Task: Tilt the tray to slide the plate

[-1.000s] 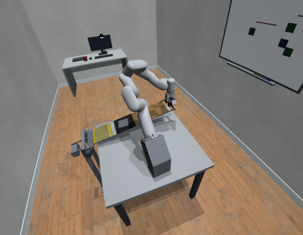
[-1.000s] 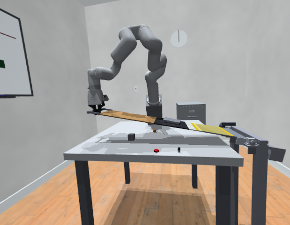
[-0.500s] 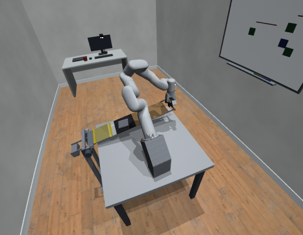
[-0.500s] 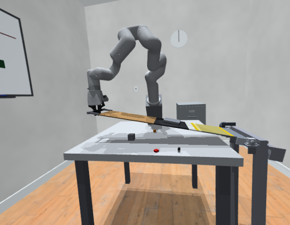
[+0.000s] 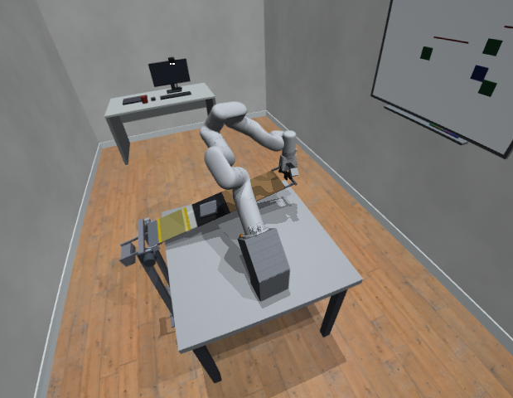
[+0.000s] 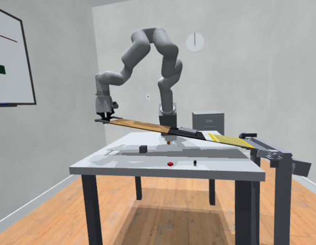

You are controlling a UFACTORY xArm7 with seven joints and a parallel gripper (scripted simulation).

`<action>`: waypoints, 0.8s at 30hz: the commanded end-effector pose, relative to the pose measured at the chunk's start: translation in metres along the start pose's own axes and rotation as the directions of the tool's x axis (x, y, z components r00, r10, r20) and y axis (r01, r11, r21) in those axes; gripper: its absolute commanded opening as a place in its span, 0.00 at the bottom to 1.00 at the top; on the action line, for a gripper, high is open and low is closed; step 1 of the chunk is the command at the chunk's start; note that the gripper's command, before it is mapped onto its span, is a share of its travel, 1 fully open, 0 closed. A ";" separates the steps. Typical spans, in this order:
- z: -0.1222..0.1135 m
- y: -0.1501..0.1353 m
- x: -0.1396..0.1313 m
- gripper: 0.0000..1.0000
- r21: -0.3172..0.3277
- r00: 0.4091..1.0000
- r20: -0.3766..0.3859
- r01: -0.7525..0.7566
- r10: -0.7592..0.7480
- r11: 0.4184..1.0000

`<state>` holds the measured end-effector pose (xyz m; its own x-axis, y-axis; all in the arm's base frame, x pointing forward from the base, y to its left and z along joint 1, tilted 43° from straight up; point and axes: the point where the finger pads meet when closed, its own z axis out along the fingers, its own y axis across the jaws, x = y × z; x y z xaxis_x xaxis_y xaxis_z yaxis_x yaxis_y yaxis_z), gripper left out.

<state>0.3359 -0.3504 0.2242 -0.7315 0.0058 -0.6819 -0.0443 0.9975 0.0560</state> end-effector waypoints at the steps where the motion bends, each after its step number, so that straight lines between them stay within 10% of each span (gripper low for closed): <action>1: 0.009 -0.004 0.001 0.00 -0.001 1.000 -0.001 0.000 0.000 1.000; 15: 0.003 -0.003 0.001 0.00 -0.001 1.000 -0.001 0.000 0.000 1.000; 21: -0.075 0.016 0.001 0.00 -0.001 1.000 -0.001 0.000 0.000 1.000; 24: -0.041 0.007 0.001 0.00 -0.001 1.000 -0.001 0.000 0.000 1.000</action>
<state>0.3160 -0.3459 0.2457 -0.7343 0.0009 -0.6788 -0.0638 0.9955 0.0703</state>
